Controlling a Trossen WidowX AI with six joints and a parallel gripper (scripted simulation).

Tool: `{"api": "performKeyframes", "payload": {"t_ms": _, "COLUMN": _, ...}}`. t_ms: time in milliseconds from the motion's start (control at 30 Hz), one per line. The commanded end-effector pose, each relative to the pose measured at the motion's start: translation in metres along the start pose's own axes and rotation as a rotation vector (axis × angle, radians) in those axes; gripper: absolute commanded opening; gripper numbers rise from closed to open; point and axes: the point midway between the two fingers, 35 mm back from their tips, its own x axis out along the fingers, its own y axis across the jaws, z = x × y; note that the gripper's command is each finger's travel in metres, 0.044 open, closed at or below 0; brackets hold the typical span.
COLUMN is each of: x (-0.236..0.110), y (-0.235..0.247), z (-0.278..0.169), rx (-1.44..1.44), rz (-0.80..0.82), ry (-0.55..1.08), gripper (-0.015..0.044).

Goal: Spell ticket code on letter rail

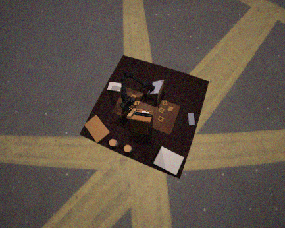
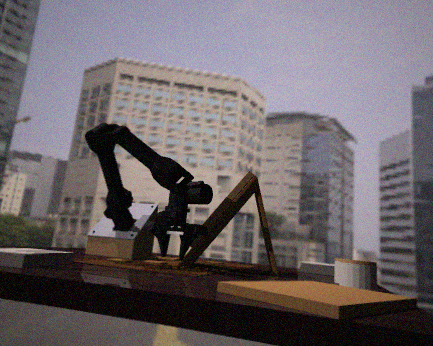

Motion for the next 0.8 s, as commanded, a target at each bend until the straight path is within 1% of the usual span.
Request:
{"api": "performKeyframes", "payload": {"t_ms": 0, "x": -0.003, "y": 0.000, "z": 0.000, "rx": 0.005, "rz": -0.001, "ry": -0.004, "gripper": 0.0000}}
{"api": "performKeyframes", "payload": {"t_ms": 467, "x": -0.013, "y": 0.000, "z": -0.002, "rx": 0.005, "rz": -0.001, "ry": -0.003, "gripper": 0.0000}}
{"api": "performKeyframes", "payload": {"t_ms": 767, "x": -0.015, "y": 0.004, "z": 0.000, "rx": -0.014, "rz": 0.027, "ry": 0.037, "gripper": 0.0000}}
